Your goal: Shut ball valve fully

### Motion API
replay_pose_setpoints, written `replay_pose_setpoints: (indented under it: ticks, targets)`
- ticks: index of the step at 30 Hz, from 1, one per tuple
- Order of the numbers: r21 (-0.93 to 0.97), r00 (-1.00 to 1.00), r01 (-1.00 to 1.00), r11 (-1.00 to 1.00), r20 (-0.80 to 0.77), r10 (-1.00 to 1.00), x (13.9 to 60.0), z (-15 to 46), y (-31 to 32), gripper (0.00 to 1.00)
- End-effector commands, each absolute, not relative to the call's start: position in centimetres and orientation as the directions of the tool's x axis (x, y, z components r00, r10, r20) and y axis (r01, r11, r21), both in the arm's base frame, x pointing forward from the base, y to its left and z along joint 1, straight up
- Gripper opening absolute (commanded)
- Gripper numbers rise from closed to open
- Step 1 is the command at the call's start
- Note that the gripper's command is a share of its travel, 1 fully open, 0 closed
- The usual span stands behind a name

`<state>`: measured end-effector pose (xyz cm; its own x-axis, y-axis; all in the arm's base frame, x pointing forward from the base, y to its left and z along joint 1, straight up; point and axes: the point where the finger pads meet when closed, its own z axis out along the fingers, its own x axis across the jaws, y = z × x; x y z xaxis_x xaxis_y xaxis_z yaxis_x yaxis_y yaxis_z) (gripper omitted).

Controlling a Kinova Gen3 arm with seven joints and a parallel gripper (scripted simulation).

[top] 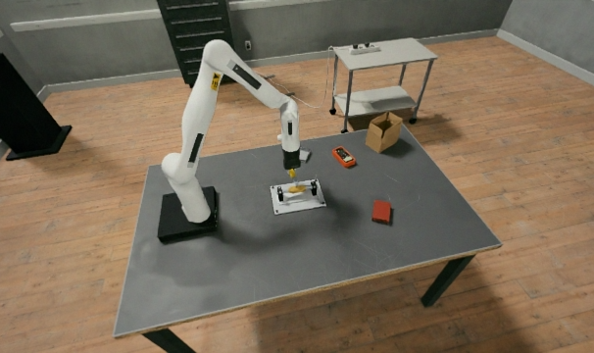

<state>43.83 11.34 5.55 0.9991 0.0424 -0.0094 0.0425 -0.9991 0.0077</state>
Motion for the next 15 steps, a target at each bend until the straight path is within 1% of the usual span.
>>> replay_pose_setpoints:
  ticks: [1, 15]
  targets:
    - [-0.003, 1.000, -0.013, -1.000, 0.000, -0.013, 44.67, 5.59, 11.98, 0.00]
    - [-0.003, 0.997, -0.071, -0.997, -0.002, -0.071, 45.10, 5.56, 11.93, 0.00]
